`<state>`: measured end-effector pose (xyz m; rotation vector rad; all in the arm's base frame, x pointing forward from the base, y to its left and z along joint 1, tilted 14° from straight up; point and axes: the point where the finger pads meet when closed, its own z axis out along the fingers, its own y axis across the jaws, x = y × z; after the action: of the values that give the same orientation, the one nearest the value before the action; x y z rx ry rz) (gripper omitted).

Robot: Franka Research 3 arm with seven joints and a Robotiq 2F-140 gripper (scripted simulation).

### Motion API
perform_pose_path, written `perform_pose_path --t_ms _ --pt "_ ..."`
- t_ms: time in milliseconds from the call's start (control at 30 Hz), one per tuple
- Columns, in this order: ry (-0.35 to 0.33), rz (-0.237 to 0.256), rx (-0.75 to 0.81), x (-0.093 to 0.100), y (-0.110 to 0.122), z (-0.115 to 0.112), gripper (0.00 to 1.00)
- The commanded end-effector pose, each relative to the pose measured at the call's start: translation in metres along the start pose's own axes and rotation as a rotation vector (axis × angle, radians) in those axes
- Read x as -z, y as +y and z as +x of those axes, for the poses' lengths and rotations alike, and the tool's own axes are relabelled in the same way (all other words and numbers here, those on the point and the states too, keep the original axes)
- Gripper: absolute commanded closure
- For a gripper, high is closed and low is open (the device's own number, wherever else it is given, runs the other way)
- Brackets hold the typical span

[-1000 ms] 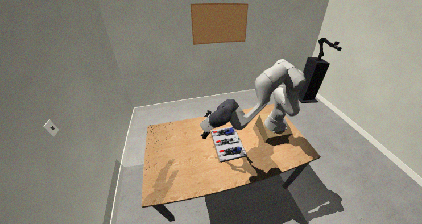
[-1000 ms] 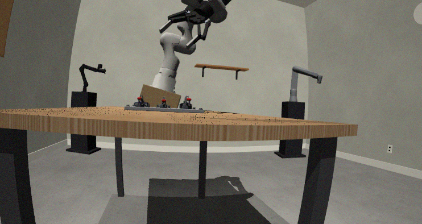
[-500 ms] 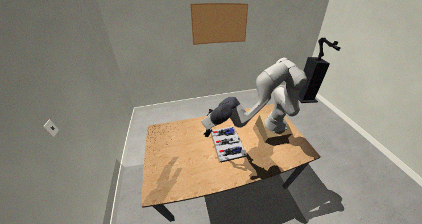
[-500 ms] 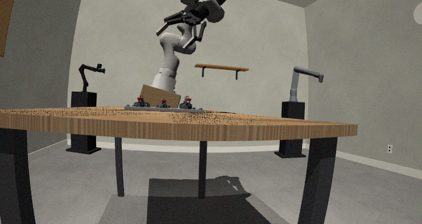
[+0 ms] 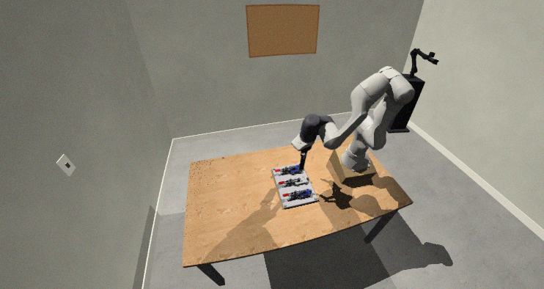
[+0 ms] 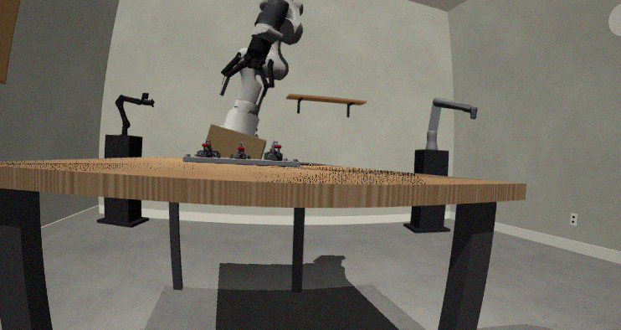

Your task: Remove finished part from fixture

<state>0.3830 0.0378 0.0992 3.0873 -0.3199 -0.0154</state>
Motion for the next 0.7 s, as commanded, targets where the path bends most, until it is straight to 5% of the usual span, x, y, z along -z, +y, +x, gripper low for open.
perform_pose_path --t_ms 0,100,300,667 --pt "0.0 0.13 0.207 0.0015 -0.0098 -0.0072 0.0" --pt "-0.011 0.209 0.261 -0.0007 -0.0107 -0.0149 0.0" --pt "-0.013 0.272 0.346 -0.0009 -0.0107 -0.0155 0.0" --pt "-0.013 0.285 0.38 -0.0009 -0.0107 -0.0155 0.0"
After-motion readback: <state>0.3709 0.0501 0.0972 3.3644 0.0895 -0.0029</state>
